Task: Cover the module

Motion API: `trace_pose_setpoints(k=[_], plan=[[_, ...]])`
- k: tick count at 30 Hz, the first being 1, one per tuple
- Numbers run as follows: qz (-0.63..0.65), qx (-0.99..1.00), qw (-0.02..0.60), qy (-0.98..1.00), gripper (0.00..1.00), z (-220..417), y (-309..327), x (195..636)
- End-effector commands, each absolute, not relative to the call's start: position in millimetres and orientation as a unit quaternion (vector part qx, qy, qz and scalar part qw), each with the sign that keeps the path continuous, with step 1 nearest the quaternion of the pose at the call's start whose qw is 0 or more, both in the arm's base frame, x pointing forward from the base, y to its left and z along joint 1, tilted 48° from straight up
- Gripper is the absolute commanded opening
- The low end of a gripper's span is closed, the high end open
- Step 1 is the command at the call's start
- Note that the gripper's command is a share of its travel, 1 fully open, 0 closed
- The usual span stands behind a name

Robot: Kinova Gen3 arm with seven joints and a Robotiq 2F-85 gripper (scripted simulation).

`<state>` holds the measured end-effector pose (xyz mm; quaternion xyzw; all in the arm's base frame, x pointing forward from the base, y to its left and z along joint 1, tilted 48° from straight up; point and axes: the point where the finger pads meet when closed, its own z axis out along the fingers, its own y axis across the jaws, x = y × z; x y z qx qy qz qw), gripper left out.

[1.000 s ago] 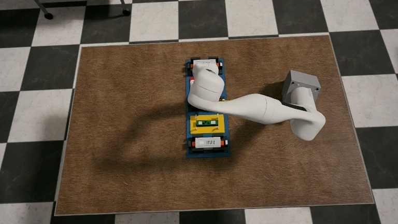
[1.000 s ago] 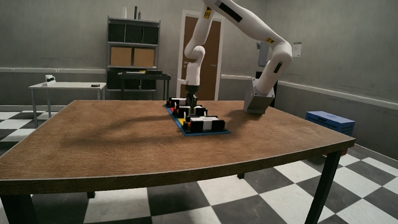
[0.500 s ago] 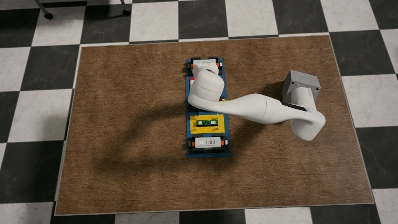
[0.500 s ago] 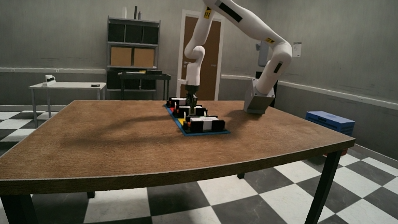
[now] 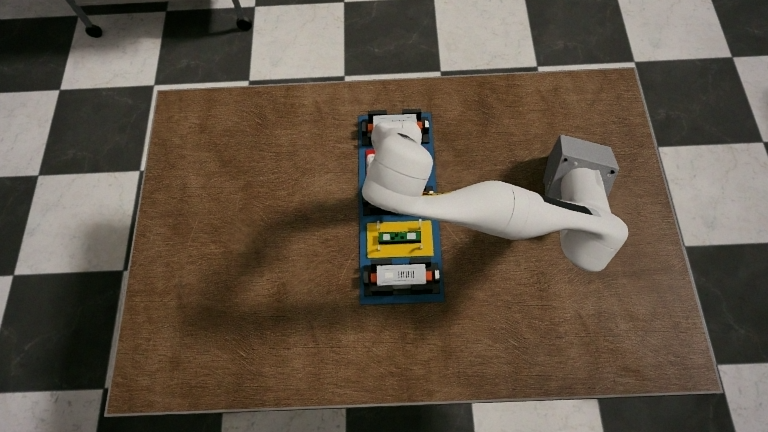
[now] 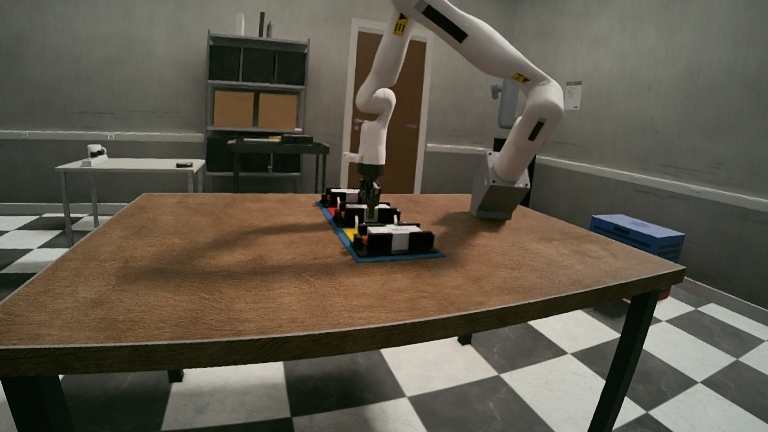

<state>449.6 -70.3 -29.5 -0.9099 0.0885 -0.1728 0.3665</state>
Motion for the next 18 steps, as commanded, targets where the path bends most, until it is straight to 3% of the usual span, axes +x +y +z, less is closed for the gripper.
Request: trace_pose_setpoints(k=[1, 18], plan=[[-0.174, -0.910, 0.366, 0.089, 0.00, -24, -77, 447], [-0.174, -0.910, 0.366, 0.089, 0.00, -4, -96, 435]])
